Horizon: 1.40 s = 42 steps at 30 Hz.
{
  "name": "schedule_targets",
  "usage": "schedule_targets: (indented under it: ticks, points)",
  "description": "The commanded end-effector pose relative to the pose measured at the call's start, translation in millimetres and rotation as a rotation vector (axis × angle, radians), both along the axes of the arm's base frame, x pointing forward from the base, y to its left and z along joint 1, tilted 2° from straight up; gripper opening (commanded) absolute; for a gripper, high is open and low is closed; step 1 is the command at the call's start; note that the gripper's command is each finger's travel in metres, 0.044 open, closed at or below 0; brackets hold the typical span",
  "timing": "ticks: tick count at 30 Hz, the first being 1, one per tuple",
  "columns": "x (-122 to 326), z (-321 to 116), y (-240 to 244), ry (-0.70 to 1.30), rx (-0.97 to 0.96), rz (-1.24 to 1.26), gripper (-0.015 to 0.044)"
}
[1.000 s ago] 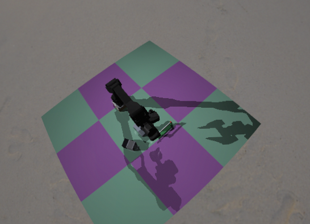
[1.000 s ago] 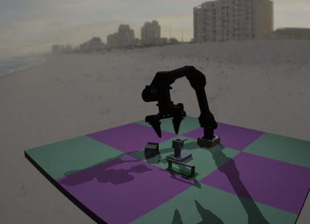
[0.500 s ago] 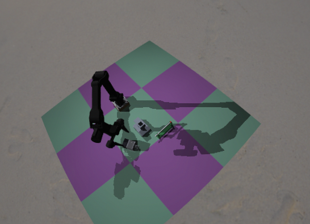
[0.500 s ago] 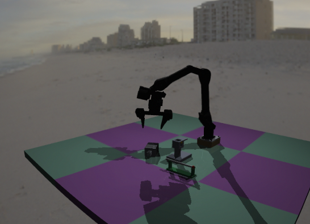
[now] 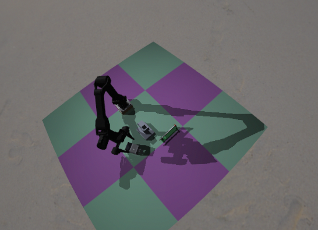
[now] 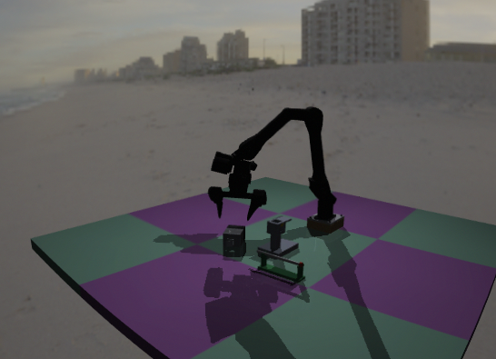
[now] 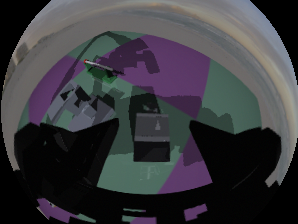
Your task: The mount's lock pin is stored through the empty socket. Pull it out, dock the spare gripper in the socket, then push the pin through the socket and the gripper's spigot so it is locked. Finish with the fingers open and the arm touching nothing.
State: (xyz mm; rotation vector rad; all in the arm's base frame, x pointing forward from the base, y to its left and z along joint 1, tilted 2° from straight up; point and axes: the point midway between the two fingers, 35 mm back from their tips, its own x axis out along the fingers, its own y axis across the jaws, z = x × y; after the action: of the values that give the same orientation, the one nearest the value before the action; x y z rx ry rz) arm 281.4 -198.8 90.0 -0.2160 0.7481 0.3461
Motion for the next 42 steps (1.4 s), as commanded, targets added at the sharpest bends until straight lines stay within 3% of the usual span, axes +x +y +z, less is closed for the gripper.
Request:
schedule_targets:
  ticks: [1,42]
  points:
    - [0,-13,1,0.003,0.009,-0.004,0.0440]
    - [1,-76,-3,0.004,0.010,-0.004,0.0440]
